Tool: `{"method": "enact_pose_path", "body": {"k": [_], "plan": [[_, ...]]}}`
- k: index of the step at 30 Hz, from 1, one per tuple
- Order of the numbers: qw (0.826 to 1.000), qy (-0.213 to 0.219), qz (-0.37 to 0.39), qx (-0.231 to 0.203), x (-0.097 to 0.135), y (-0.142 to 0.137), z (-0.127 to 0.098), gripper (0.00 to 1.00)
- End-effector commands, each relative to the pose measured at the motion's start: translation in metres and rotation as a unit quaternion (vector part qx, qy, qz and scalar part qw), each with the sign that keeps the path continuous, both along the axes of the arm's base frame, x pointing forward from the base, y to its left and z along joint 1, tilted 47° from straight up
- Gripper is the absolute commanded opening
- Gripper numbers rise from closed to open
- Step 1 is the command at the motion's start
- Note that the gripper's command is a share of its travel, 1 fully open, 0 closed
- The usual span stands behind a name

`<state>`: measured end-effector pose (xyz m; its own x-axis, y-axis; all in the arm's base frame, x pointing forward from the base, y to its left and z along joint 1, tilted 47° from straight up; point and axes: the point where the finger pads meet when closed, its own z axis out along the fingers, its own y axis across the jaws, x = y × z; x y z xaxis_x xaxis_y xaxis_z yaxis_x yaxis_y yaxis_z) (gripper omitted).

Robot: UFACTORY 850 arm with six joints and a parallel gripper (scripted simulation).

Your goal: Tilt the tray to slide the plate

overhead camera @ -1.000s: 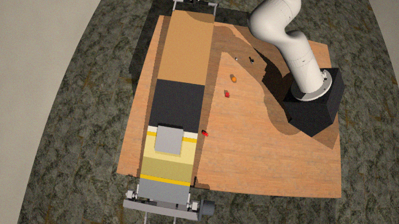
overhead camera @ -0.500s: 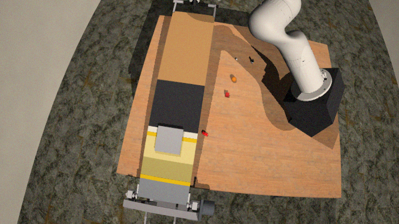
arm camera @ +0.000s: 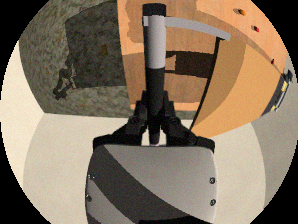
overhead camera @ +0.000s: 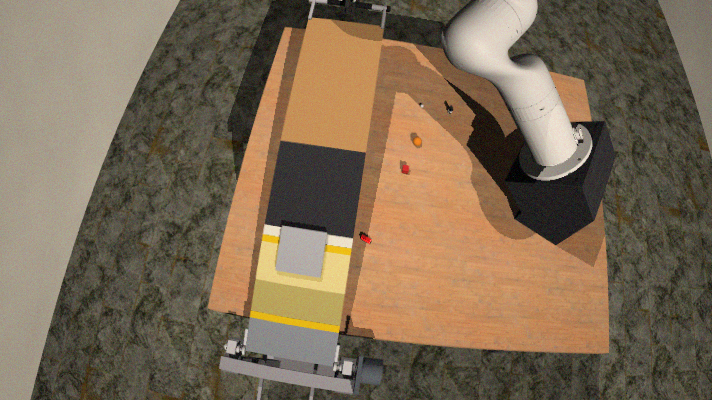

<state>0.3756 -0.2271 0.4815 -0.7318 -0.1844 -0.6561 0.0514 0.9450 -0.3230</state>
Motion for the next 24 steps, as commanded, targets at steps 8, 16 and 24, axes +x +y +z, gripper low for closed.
{"method": "enact_pose_path", "body": {"k": [8,16,24], "plan": [[1.0,-0.002,0.003,0.002,0.011,-0.007,-0.008,0.0],[1.0,-0.002,0.003,0.002,0.013,-0.008,-0.009,0.0],[1.0,-0.002,0.003,0.002,-0.037,0.029,0.036,0.0]]}}
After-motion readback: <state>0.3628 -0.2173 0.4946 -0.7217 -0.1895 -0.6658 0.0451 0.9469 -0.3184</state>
